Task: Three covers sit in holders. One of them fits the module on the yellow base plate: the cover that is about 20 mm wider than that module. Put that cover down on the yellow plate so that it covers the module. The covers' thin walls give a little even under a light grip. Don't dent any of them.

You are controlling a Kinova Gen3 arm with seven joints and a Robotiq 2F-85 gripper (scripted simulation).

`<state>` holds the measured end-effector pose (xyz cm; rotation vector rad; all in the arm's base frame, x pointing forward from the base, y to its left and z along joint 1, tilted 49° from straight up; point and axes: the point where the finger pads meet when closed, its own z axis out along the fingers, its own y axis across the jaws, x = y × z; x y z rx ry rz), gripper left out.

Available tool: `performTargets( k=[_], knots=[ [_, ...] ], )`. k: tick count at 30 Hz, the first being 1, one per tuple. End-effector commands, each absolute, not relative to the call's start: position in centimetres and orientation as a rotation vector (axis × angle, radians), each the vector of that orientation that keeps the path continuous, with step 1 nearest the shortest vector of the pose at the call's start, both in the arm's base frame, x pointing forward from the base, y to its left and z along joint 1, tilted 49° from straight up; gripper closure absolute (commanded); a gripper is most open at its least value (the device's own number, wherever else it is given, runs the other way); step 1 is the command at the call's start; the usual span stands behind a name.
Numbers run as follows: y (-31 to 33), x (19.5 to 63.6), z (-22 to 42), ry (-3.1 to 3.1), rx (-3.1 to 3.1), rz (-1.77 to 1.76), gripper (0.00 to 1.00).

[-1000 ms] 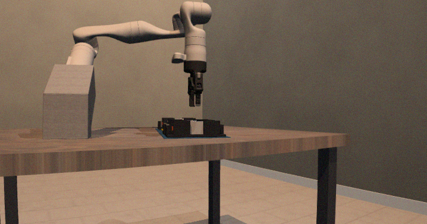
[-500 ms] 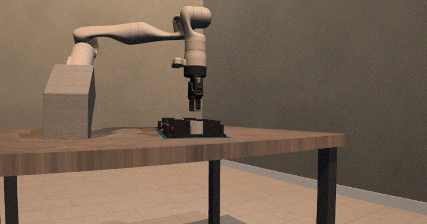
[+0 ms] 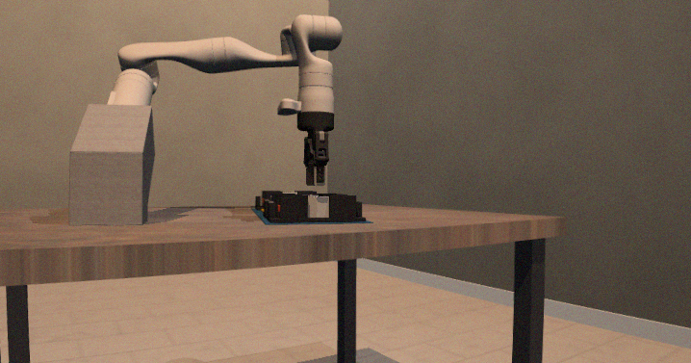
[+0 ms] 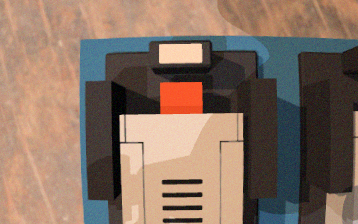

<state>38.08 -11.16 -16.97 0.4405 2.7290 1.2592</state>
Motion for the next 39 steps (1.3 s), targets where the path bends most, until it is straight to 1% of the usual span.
performTargets(
  k=[1, 39],
  knots=[
    [-11.1, 38.2, -17.1, 2.728, 0.441, 1.257, 0.0],
    [-9.5, 38.6, -18.5, 2.728, 0.441, 1.257, 0.0]
  ],
)
